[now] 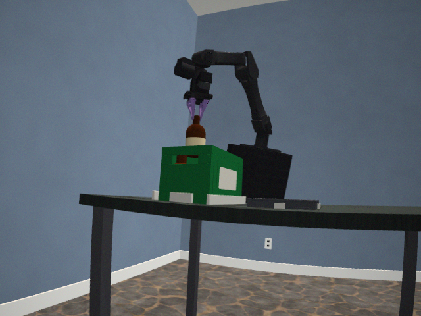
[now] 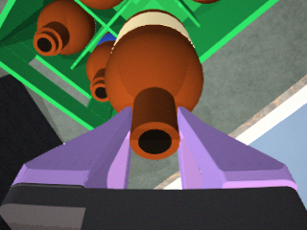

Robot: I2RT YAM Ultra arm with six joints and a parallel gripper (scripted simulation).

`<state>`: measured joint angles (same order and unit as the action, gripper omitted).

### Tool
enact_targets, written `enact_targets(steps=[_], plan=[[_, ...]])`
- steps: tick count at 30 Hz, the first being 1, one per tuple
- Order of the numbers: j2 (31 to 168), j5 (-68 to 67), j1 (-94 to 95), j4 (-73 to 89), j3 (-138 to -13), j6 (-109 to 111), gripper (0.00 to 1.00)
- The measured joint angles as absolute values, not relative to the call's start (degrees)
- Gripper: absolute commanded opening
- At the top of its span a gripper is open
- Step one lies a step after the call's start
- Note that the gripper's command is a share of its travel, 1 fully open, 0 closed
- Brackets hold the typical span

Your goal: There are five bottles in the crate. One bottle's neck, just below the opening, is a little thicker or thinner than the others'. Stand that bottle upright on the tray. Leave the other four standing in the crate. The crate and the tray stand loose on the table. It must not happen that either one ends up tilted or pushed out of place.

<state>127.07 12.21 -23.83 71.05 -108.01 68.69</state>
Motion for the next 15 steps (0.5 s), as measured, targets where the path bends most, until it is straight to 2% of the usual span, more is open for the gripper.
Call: enact_targets(steps=[15], plan=[[127.1, 12.2, -24.0, 73.1, -109.8, 68.9, 0.00]])
